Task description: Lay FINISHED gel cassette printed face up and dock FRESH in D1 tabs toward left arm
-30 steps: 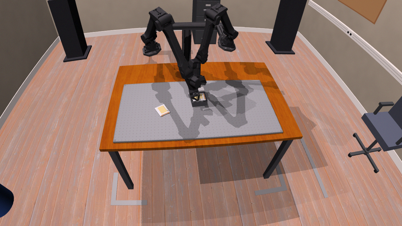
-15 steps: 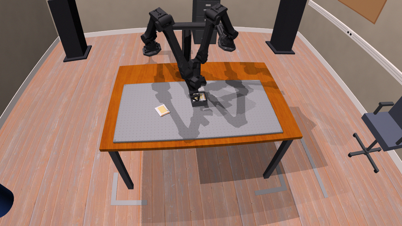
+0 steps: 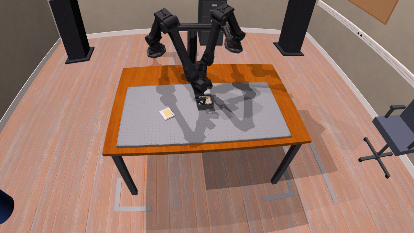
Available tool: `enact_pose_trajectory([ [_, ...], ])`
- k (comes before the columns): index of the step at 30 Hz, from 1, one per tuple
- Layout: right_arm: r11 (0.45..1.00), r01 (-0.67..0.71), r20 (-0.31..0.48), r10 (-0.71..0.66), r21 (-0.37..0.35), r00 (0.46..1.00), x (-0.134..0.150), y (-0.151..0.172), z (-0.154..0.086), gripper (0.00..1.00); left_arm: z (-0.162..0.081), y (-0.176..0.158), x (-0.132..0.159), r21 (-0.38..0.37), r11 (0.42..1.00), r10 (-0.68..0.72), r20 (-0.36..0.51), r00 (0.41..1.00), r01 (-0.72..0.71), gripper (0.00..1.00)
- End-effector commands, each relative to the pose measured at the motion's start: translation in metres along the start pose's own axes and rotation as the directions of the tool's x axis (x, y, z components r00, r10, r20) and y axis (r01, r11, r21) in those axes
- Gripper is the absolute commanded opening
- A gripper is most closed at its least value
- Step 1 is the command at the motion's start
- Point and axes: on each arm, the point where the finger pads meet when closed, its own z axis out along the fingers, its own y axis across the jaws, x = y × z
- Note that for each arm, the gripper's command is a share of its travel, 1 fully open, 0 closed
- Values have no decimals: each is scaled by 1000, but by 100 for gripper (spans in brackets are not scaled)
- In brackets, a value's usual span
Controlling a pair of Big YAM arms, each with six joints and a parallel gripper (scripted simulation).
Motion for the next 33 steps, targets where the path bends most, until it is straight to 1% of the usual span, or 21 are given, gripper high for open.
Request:
enact_pose_trajectory([
  [1, 999, 6, 22, -7, 34, 1000, -6, -20, 4, 98, 26, -48, 39, 106, 993, 65, -73, 995, -57, 0],
  [7, 999, 6, 22, -7, 34, 1000, -6, -20, 4, 98, 26, -48, 39, 106, 993, 65, -73, 995, -57, 0],
  [8, 1000, 2, 5, -2, 7, 1000, -6, -19, 3, 0, 26, -48, 39, 106, 993, 65, -73, 995, -57, 0],
  [23, 1000, 2, 5, -2, 7, 1000, -3, -3, -3, 0, 26, -48, 39, 106, 993, 65, -73, 995, -57, 0],
  [33, 1000, 2, 5, -2, 7, 1000, -3, -3, -3, 0, 26, -48, 39, 106, 993, 65, -73, 995, -57, 0],
])
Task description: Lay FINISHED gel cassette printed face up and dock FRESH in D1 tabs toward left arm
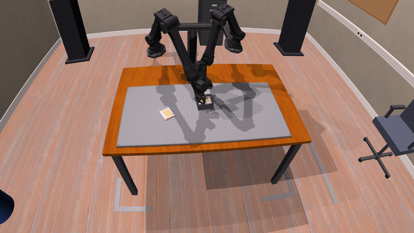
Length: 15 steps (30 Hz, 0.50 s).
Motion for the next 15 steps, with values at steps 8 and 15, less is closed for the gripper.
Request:
enact_pose_trajectory([
  [8, 1000, 3, -9, -3, 10, 1000, -4, -2, -3, 0, 26, -48, 39, 106, 993, 65, -73, 995, -57, 0],
  [15, 1000, 3, -10, -2, 10, 1000, -5, -2, -3, 0, 26, -48, 39, 106, 993, 65, -73, 995, -57, 0],
])
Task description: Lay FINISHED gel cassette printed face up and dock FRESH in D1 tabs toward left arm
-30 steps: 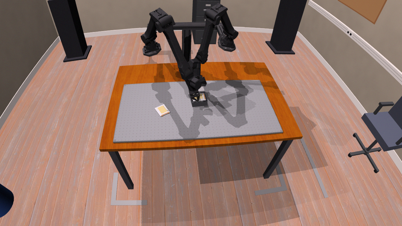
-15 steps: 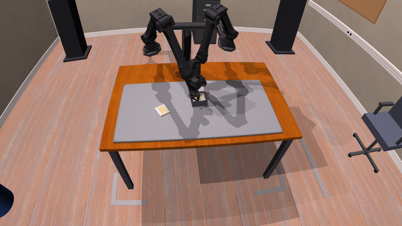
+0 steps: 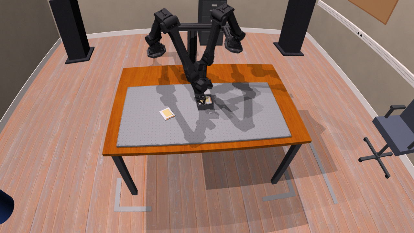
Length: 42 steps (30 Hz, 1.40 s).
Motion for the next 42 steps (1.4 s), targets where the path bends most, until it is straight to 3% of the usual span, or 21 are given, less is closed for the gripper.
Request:
enact_pose_trajectory([
  [1, 1000, 2, -8, -1, 8, 1000, -6, -2, -4, 0, 26, -48, 39, 106, 993, 65, -73, 995, -57, 0],
  [42, 1000, 1, -81, -1, 8, 997, -8, -2, -8, 0, 26, -48, 39, 106, 993, 65, -73, 995, -57, 0],
])
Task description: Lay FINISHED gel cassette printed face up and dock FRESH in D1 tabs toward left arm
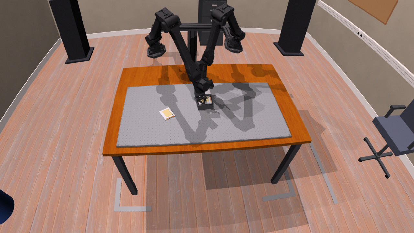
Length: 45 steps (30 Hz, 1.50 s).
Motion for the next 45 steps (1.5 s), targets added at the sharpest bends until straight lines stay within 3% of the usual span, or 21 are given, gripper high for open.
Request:
enact_pose_trajectory([
  [1, 1000, -3, -16, 3, 1, 1000, -7, -3, -8, 0, 26, -48, 39, 106, 993, 65, -73, 995, -57, 0],
  [45, 1000, -4, -92, 5, 1, 996, -10, -2, -13, 0, 26, -48, 39, 106, 993, 65, -73, 995, -57, 0],
])
